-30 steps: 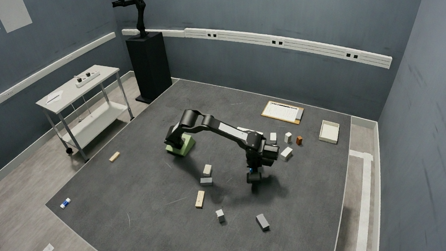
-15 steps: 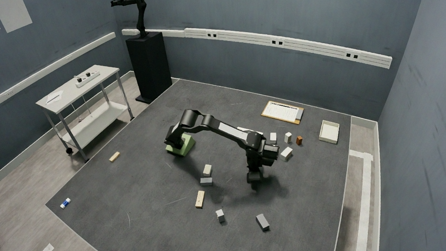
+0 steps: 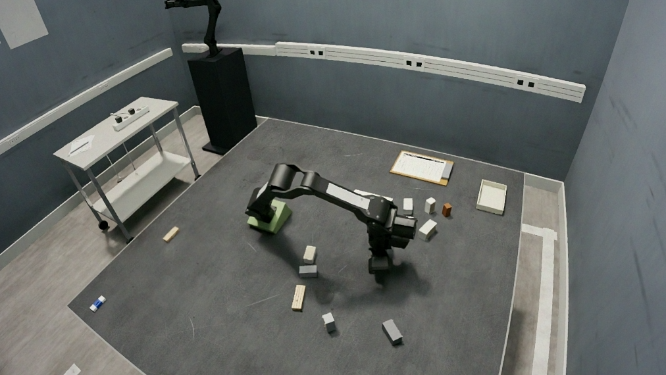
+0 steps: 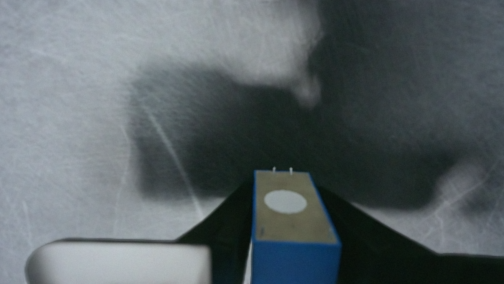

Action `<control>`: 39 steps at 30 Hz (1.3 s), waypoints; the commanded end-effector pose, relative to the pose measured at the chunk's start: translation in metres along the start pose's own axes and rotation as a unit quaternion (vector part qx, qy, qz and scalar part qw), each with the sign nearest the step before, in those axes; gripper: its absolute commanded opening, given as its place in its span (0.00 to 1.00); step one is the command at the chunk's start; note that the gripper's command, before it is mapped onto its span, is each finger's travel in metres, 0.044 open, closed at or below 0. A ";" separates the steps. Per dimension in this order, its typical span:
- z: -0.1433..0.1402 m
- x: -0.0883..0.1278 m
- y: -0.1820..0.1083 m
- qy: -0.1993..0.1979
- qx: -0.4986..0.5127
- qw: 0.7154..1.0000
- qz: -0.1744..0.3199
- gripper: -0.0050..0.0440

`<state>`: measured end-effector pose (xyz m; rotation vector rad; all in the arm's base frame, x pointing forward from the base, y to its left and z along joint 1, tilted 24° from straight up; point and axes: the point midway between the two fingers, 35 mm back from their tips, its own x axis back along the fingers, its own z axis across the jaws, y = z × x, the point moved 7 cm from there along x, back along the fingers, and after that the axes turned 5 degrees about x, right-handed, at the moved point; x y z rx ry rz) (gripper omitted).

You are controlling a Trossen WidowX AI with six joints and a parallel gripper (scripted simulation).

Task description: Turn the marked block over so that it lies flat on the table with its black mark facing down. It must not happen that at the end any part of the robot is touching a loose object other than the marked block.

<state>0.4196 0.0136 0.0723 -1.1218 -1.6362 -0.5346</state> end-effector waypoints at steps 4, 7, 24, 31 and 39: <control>-0.001 0.000 0.000 0.000 0.000 1.000 0.001 0.00; -0.002 0.005 0.002 -0.002 -0.003 1.000 -0.004 0.00; -0.006 0.035 0.001 -0.007 -0.010 1.000 -0.019 0.00; -0.006 0.035 0.000 -0.006 -0.009 1.000 -0.016 0.00; -0.004 0.032 -0.003 -0.003 -0.004 1.000 -0.016 0.00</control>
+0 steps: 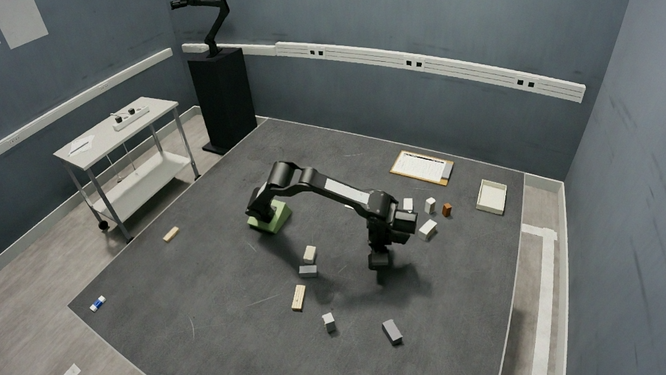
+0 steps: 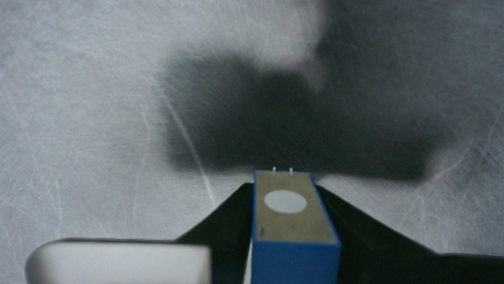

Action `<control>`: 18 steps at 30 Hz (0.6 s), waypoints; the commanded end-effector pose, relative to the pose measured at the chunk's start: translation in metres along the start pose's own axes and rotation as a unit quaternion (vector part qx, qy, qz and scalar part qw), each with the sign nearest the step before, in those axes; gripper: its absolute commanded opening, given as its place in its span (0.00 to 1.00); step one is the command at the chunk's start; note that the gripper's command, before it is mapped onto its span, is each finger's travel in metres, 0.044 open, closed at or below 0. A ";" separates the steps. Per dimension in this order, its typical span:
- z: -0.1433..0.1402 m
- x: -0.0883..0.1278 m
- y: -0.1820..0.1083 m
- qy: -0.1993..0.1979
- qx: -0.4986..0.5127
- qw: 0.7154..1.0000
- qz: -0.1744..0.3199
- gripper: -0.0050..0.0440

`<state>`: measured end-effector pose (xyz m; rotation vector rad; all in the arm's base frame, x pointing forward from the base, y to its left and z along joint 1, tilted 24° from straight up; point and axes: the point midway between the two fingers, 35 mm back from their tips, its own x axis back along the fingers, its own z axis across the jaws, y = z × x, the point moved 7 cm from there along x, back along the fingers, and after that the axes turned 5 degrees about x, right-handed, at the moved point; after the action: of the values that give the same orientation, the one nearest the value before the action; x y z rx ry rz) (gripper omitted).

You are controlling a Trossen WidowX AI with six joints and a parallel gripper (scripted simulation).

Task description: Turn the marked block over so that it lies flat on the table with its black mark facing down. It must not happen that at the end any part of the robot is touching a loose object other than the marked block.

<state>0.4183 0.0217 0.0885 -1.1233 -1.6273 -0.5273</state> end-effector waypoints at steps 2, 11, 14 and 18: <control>-0.006 0.013 -0.003 -0.005 -0.006 1.000 -0.026 0.00; -0.006 0.012 -0.008 -0.011 -0.007 0.997 -0.082 0.00; -0.005 0.011 -0.010 -0.013 -0.006 0.994 -0.105 0.00; -0.005 0.009 -0.014 -0.018 -0.006 0.987 -0.157 0.00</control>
<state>0.4120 0.0187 0.0897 -0.9686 -1.7652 -0.6519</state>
